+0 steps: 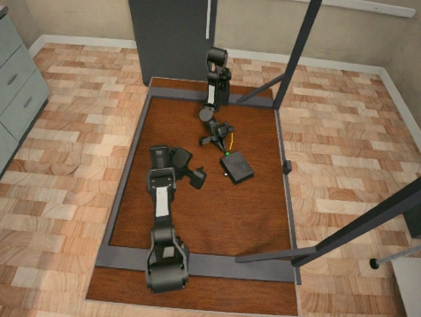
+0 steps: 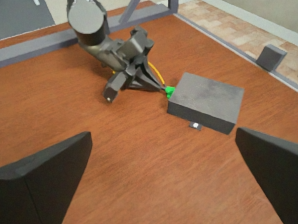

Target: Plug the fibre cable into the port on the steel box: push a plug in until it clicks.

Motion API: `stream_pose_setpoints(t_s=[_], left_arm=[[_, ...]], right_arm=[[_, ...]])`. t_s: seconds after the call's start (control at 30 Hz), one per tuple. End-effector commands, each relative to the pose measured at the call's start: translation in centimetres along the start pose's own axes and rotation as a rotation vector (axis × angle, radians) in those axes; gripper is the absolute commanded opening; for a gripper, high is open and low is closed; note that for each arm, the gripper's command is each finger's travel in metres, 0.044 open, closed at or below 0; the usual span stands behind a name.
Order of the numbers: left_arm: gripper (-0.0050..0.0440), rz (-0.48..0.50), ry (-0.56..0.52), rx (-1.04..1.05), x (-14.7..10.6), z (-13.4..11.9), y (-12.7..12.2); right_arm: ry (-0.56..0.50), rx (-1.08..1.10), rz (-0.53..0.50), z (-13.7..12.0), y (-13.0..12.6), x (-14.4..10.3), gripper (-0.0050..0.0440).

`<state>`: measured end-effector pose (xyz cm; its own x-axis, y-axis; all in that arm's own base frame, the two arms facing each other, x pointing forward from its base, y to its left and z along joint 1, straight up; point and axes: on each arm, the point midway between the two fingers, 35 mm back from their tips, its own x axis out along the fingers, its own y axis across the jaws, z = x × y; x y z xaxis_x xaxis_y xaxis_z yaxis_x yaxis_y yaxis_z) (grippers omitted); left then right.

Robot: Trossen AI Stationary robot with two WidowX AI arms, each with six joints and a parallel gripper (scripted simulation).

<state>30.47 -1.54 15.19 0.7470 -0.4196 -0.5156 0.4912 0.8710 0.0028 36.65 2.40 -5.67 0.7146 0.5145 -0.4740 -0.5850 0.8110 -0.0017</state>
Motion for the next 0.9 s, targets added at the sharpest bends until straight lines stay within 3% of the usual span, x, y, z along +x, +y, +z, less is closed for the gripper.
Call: stream_pose_setpoints(t_s=[0.0, 0.4, 0.6, 0.87], left_arm=[[0.044, 0.004, -0.011, 0.008, -0.2, 0.5, 0.1], [0.044, 0.004, -0.011, 0.008, -0.2, 0.5, 0.1], [0.044, 0.004, -0.011, 0.008, -0.2, 0.5, 0.1], [0.044, 0.004, -0.011, 0.008, -0.2, 0.5, 0.1]], right_arm=[[-0.012, -0.011, -0.009, 0.6, -0.3, 0.0, -0.0001], [-0.022, -0.019, -0.015, 1.6, -0.5, 0.3, -0.0005], [-0.023, -0.019, -0.015, 2.6, -0.4, 0.7, -0.005], [-0.022, -0.014, -0.009, 3.7, 0.0, 1.1, -0.005]])
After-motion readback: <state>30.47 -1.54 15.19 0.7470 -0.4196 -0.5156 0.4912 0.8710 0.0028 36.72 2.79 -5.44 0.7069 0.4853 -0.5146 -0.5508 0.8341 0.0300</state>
